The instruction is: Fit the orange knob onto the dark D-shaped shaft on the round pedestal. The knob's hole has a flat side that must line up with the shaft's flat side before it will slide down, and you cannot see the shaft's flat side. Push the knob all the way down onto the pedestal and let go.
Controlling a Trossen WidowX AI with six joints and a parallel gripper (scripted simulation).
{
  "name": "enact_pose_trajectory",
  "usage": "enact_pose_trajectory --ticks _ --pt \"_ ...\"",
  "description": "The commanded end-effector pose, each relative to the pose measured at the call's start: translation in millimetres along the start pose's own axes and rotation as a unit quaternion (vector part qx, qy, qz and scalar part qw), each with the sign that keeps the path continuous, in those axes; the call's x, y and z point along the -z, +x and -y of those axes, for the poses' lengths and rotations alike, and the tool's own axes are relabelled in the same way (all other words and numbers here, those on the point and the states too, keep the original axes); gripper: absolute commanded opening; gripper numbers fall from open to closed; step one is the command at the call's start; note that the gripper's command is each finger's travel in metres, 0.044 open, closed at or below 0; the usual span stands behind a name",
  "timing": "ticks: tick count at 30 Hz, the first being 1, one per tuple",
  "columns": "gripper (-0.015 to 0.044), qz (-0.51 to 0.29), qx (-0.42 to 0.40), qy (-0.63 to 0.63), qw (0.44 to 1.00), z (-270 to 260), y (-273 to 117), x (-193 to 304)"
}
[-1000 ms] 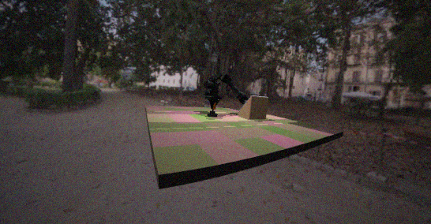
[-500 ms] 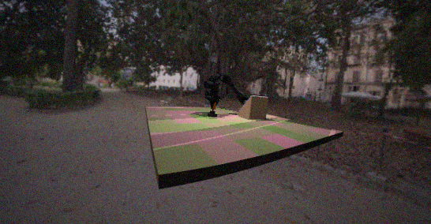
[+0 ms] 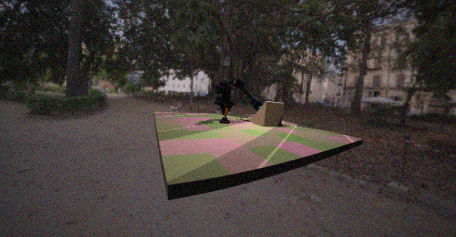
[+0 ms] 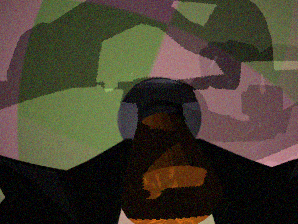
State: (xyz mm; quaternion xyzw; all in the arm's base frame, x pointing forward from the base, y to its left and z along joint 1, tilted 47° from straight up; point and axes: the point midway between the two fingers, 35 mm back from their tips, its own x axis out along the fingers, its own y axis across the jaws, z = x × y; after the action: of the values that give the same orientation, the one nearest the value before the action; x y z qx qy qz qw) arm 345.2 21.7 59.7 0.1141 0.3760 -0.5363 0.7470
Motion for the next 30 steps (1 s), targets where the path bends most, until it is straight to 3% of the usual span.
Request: enact_pose_trajectory --ticks 1,30 --pt "0.0 0.0 -0.004 0.008 1.0 -2.6 -1.8 -1.9" --pt "0.0 0.0 -0.004 0.008 1.0 3.8 1.0 4.1"
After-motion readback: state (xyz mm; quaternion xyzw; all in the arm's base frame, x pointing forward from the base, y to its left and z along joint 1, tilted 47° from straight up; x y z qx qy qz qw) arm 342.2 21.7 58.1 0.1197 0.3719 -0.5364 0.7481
